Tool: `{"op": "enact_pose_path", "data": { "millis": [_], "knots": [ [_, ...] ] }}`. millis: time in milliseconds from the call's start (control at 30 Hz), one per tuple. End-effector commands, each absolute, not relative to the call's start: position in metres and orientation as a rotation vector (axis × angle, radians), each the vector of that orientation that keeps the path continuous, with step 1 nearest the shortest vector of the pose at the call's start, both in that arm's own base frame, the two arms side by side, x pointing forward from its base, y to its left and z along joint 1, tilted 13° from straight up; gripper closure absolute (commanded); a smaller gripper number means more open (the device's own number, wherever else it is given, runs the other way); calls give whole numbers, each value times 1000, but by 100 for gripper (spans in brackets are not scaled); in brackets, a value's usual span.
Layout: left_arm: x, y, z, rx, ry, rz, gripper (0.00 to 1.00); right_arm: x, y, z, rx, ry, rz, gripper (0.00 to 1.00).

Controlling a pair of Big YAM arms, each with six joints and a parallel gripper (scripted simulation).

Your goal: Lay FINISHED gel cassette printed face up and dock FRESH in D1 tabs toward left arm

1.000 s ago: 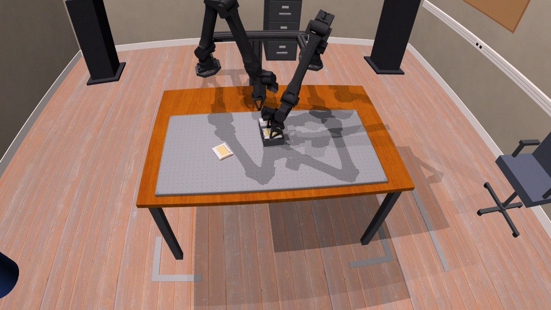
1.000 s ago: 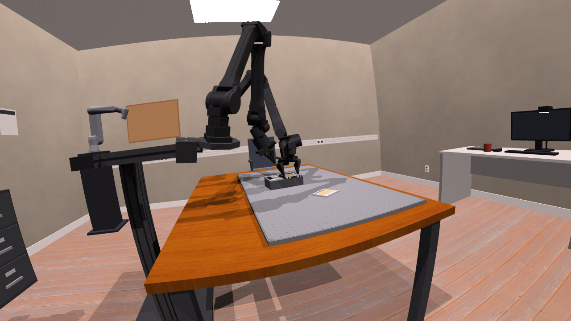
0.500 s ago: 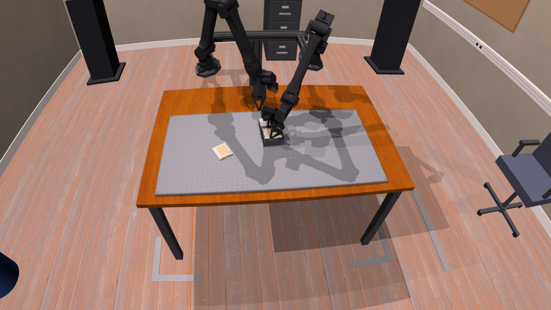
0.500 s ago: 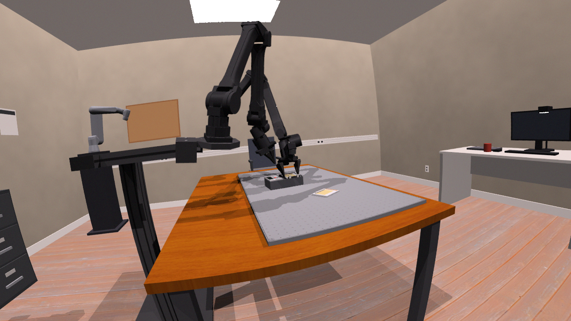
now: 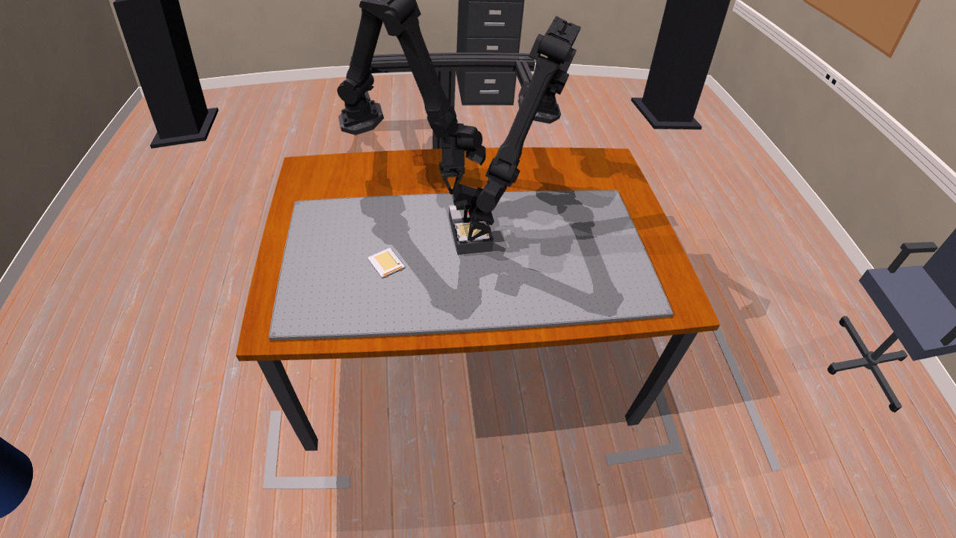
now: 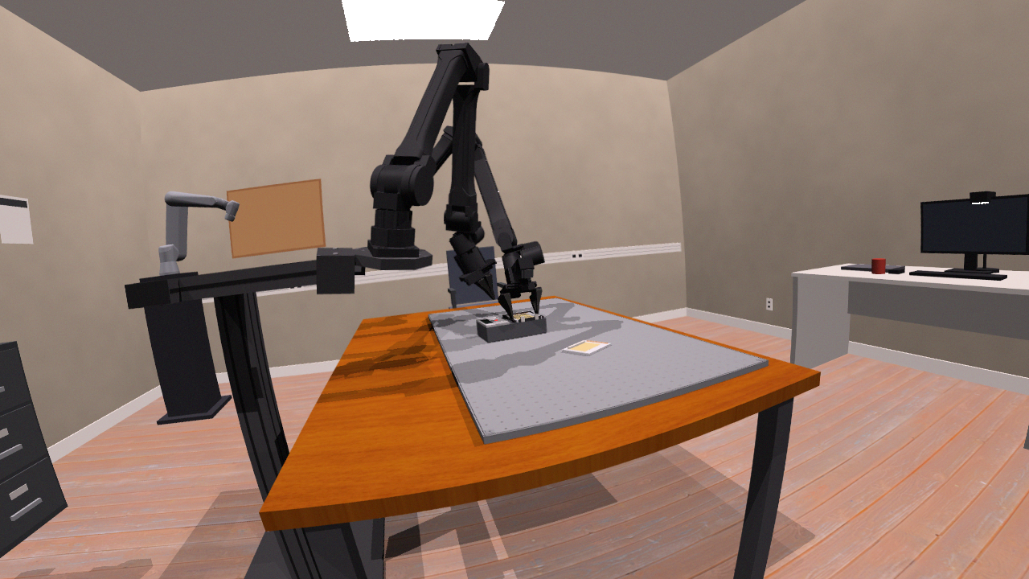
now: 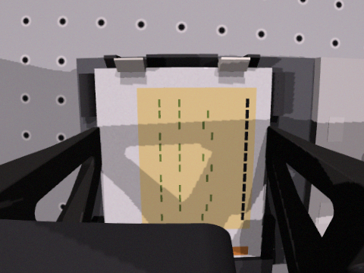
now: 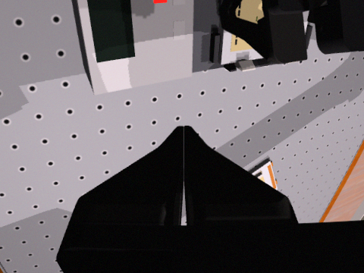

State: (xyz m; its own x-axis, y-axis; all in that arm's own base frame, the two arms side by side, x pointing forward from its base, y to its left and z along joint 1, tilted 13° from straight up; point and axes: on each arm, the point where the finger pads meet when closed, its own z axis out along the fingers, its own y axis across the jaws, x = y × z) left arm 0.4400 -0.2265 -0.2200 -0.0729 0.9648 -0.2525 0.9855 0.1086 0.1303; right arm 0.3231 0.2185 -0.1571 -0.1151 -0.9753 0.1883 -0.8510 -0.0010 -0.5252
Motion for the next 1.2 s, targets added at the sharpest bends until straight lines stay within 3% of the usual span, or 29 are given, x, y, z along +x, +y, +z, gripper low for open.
{"op": "enact_pose_path", "data": {
  "millis": [0, 1167],
  "knots": [
    [443, -229, -217, 1924, 2107, -105, 100, 333, 239, -158, -1873, 2024, -770, 100],
    [443, -229, -217, 1924, 2107, -105, 100, 339, 235, -193, -1864, 2017, -764, 100]
  ]
}}
